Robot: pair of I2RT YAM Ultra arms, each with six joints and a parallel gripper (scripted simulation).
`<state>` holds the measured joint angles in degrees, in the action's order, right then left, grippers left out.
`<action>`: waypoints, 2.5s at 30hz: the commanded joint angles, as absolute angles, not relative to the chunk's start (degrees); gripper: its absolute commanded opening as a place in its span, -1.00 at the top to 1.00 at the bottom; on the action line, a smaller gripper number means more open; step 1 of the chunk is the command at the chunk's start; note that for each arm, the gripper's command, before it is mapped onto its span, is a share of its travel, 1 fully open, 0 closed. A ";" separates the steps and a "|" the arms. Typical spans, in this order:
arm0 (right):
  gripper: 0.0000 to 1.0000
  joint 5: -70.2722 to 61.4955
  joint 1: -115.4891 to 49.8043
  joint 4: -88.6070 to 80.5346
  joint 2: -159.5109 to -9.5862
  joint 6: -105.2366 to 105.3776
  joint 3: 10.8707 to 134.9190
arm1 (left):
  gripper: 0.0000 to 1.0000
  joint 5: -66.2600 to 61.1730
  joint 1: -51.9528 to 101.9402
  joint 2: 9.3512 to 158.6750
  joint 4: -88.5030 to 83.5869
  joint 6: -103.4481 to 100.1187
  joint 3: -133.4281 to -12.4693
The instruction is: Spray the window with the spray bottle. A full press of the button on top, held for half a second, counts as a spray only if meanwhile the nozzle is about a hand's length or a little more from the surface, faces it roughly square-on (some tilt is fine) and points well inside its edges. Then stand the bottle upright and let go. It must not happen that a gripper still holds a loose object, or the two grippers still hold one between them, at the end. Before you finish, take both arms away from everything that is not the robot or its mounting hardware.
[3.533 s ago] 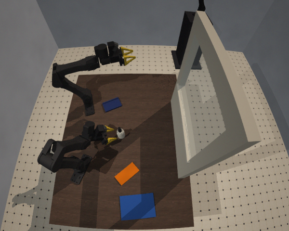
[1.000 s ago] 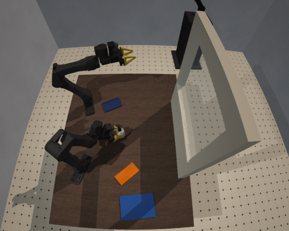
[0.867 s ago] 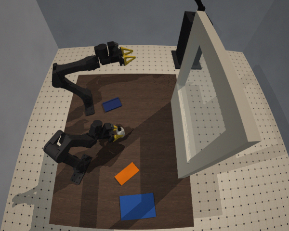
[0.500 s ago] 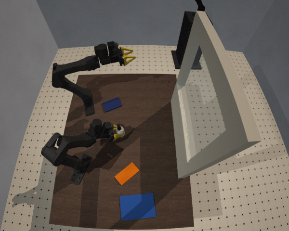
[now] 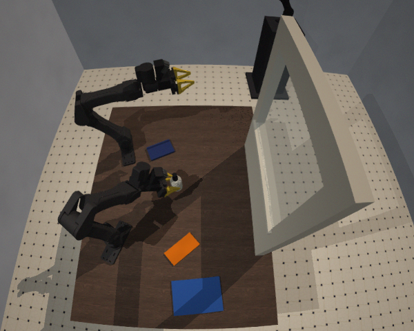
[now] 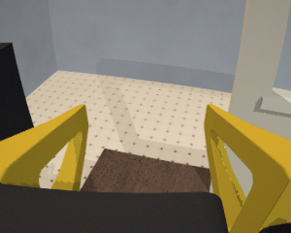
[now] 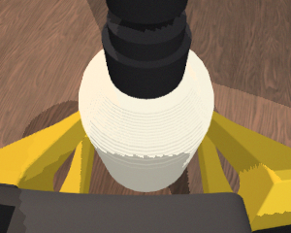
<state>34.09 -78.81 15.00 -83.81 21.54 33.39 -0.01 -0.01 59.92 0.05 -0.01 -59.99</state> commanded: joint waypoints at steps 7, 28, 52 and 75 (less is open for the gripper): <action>1.00 38.41 -75.92 -4.78 -85.66 24.83 50.79 | -0.30 0.11 -0.11 59.88 -0.38 -0.27 -61.39; 1.00 43.06 -71.68 -35.89 -88.62 29.46 81.43 | -0.30 0.11 -0.11 59.88 -0.38 -0.27 -61.39; 1.00 43.37 -71.97 -40.56 -90.21 29.39 91.66 | -0.30 0.11 -0.11 59.88 -0.38 -0.27 -61.39; 1.00 41.16 -69.26 -34.31 -92.36 22.37 91.53 | 1.00 0.11 -0.11 59.88 -0.38 -0.18 -61.39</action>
